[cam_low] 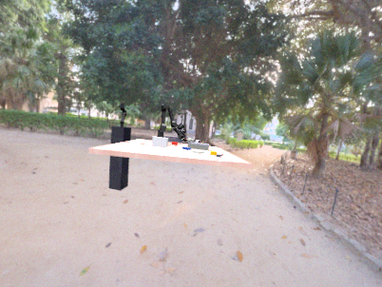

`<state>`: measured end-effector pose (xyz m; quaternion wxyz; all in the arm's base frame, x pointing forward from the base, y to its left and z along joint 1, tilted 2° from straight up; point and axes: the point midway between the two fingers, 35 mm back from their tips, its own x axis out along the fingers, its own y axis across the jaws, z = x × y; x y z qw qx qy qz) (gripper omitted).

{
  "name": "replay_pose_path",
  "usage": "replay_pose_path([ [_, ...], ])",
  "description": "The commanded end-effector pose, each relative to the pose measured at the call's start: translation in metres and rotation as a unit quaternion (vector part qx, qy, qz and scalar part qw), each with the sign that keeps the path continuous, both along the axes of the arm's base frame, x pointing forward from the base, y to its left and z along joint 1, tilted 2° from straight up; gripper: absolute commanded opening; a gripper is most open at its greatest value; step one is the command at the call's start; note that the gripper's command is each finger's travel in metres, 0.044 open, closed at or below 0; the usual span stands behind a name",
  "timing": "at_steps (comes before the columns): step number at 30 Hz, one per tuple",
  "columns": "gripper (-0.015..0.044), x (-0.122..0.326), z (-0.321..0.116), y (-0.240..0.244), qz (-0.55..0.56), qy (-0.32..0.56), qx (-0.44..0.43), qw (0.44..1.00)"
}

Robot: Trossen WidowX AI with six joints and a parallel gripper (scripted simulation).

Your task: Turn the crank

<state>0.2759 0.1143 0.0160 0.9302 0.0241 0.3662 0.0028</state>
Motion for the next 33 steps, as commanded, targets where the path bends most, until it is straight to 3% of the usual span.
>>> replay_pose_path([
  [1,0.0341,0.0,0.0,0.0,0.0,0.0,0.0,1.0],
  [5,0.044,0.0,0.0,0.0,0.0,0.0,0.0,1.0],
  [26,0.044,-0.001,0.055,-0.002,0.0,0.0,0.0,1.0],
  [33,0.044,-0.002,0.107,-0.004,-0.002,-0.001,0.0,1.0],
])
